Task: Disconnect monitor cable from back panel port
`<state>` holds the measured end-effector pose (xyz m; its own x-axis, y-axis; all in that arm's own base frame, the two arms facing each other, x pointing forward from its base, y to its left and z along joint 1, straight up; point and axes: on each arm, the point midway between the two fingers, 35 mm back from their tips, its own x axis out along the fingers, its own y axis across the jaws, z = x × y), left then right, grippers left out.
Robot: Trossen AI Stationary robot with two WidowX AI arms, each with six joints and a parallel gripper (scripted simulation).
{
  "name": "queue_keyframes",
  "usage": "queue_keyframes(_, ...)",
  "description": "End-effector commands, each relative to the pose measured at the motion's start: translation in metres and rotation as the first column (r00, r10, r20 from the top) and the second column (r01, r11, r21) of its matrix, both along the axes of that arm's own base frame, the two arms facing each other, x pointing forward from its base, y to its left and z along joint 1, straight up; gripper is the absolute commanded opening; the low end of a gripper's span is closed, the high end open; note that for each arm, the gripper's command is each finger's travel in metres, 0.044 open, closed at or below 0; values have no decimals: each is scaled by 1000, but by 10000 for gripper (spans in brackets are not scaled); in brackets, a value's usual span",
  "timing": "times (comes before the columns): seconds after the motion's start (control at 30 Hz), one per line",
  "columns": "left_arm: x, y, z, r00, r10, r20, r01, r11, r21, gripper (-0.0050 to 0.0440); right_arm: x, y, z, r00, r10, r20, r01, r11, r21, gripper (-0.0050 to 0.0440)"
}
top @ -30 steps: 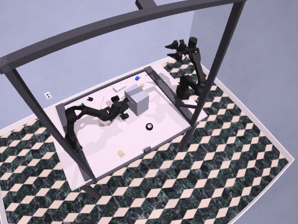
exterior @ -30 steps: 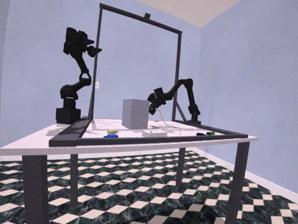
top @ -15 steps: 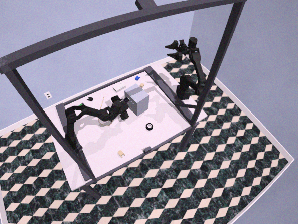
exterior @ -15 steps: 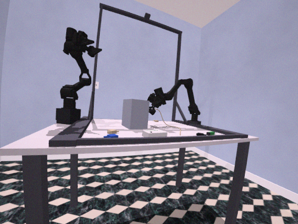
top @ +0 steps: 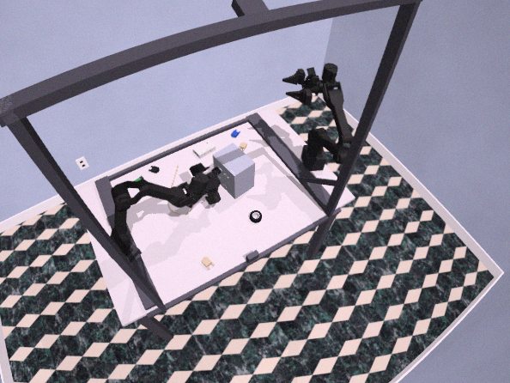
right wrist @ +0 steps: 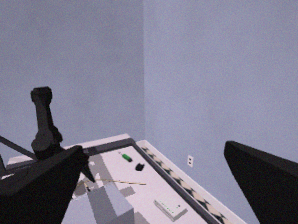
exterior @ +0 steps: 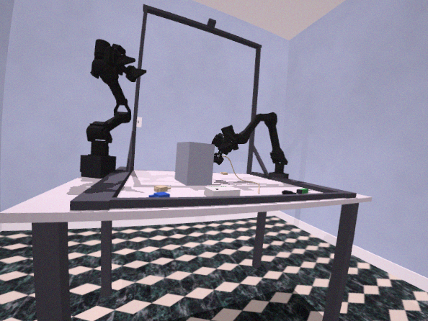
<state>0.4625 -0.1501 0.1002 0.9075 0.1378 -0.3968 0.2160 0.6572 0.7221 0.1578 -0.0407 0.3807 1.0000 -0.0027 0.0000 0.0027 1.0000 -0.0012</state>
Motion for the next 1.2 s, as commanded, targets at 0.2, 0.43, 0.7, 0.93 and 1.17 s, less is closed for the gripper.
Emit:
queue_keyframes(0.2,6,-6,0,992,-46,120,5,946,323,440,0,1,3,1000,3,1,-3,1000,-4,440)
queue_keyframes(0.43,2,-7,0,981,-49,188,-48,876,480,440,0,1,3,1000,3,1,-3,1000,-4,440)
queue_keyframes(0.7,0,-6,-1,980,-47,195,-61,855,516,368,0,1,3,1000,3,1,-3,1000,-4,440)
queue_keyframes(0.93,0,-6,-1,980,-47,195,-61,855,516,200,0,1,3,1000,3,1,-3,1000,-4,440)
queue_keyframes(1.17,0,-6,-1,980,-47,195,-61,855,516,80,0,1,3,1000,3,1,-3,1000,-4,440)
